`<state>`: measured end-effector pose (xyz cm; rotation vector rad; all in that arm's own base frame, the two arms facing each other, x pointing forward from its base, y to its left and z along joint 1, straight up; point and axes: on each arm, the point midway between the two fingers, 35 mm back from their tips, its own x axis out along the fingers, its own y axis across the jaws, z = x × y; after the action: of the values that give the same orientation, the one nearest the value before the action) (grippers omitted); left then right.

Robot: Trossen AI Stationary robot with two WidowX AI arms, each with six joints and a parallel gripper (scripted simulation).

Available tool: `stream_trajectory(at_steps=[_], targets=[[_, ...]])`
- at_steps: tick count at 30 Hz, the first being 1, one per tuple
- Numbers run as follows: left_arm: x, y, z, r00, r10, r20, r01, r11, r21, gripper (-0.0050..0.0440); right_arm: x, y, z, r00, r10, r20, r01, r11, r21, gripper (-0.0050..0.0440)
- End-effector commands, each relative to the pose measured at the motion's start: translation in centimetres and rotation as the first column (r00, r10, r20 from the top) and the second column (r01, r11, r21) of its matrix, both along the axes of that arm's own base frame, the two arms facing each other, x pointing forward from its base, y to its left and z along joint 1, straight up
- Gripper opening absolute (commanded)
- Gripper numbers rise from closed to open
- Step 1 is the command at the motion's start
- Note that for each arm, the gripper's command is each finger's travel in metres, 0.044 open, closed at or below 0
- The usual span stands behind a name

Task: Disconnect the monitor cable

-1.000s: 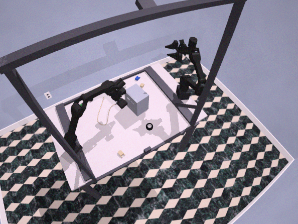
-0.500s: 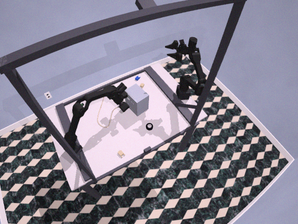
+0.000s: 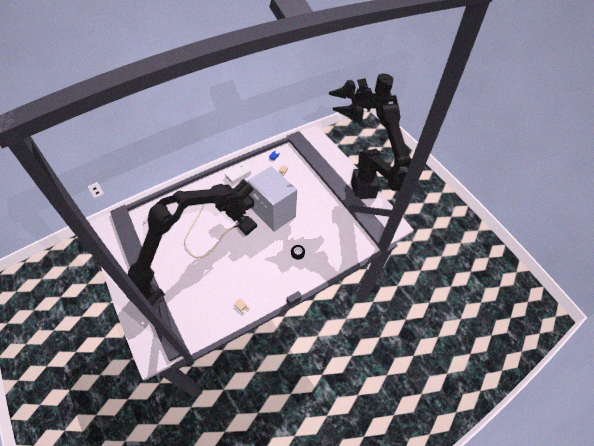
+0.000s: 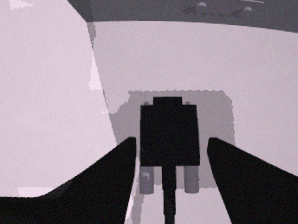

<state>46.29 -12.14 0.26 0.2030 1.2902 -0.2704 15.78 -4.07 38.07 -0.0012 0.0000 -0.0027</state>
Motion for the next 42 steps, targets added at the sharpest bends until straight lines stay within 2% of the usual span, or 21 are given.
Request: stream_trajectory(at_steps=[1,3,5,10,13,17,19,25,26,30,32,39,42], targets=[[0.2,0.0,0.8,1.0,-0.002,0.022,0.002,1.0,-0.003,0.0283,0.0,0.1,0.3,1.0,0.003,0.001,-0.003,1.0,-0.004,0.044],[0.2,0.0,0.8,1.0,-0.002,0.022,0.002,1.0,-0.003,0.0331,0.0,0.1,0.3,1.0,0.003,0.001,-0.003,1.0,-0.004,0.044],[0.2,0.0,0.8,1.0,-0.002,0.022,0.002,1.0,-0.003,0.0331,0.0,0.1,0.3,1.0,0.003,0.001,-0.003,1.0,-0.004,0.044],[0.2,0.0,0.8,1.0,-0.002,0.022,0.002,1.0,-0.003,0.044,0.0,0.1,0.3,1.0,0.003,0.001,-0.003,1.0,-0.004,0.044],[0.3,-0.1,2.0,1.0,-0.002,0.022,0.002,1.0,-0.003,0.044,0.0,0.1,0.3,1.0,0.003,0.001,-0.003,1.0,-0.004,0.044],[0.3,-0.1,6.7,1.0,-0.002,0.023,0.002,1.0,-0.003,0.044,0.0,0.1,0.3,1.0,0.003,0.001,-0.003,1.0,-0.004,0.044],[0.1,0.0,8.3,1.0,-0.002,0.023,0.002,1.0,-0.003,0.044,0.0,0.1,0.3,1.0,0.003,0.001,-0.003,1.0,-0.004,0.044],[0.1,0.0,8.9,1.0,-0.002,0.026,0.002,1.0,-0.004,0.044,0.0,0.1,0.3,1.0,0.003,0.001,-0.003,1.0,-0.004,0.044],[0.2,-0.1,9.7,0.999,-0.002,0.047,0.002,1.0,-0.011,0.044,0.0,0.1,0.3,1.0,0.003,0.001,-0.003,1.0,-0.004,0.044],[0.9,-1.0,17.4,0.965,0.009,0.261,0.012,0.997,-0.08,0.044,0.0,0.1,0.3,1.0,0.003,0.001,-0.003,1.0,-0.004,0.044],[0.9,-1.2,19.6,0.949,0.014,0.316,0.018,0.995,-0.099,0.044,0.0,0.1,0.3,1.0,0.003,0.001,-0.003,1.0,-0.004,0.044],[0.9,-1.2,20.1,0.944,0.016,0.329,0.02,0.994,-0.104,0.044,0.0,0.1,0.3,1.0,0.003,0.001,-0.003,1.0,-0.004,0.044],[1.1,-1.3,18.1,0.944,0.016,0.33,0.02,0.994,-0.104,0.044,0.0,0.1,0.3,1.0,0.003,0.001,-0.003,1.0,-0.004,0.044]])
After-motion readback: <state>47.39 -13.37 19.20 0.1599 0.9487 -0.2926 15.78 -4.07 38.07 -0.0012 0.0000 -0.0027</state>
